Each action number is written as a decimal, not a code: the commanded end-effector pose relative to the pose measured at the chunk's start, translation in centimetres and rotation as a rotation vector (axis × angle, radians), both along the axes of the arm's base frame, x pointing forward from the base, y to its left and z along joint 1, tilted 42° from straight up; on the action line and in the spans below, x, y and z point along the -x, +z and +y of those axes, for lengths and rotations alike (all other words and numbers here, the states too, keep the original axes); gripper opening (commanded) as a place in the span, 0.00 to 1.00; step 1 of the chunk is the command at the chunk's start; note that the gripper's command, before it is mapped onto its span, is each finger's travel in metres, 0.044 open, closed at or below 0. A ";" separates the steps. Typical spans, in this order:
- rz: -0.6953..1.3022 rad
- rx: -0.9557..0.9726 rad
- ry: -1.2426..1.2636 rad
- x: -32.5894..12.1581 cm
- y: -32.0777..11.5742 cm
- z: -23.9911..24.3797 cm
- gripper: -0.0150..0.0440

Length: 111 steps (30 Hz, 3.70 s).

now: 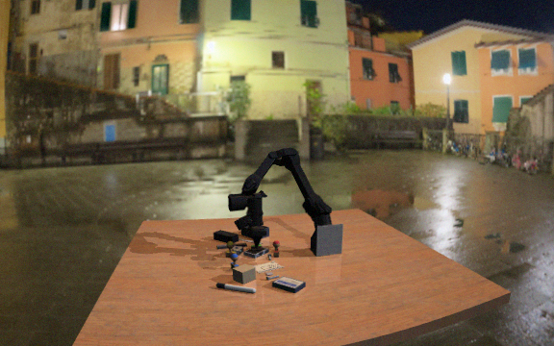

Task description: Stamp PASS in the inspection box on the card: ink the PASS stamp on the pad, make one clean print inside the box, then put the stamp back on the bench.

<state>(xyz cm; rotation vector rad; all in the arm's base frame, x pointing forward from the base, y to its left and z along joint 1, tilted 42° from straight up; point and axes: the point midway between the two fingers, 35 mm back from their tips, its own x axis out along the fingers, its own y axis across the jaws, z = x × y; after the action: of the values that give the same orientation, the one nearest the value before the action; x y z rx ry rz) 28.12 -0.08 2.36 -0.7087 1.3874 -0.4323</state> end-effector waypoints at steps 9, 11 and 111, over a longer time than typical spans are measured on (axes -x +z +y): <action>-0.005 0.001 -0.003 0.0 0.5 0.4 0.25; -0.005 0.001 -0.003 0.1 0.6 0.5 0.25; 0.200 0.034 0.243 4.5 -7.6 13.7 0.25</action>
<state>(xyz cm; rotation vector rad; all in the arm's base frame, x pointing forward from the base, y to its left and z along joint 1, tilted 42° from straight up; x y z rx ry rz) 23.64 13.87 -5.01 -0.9460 1.4612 -0.1986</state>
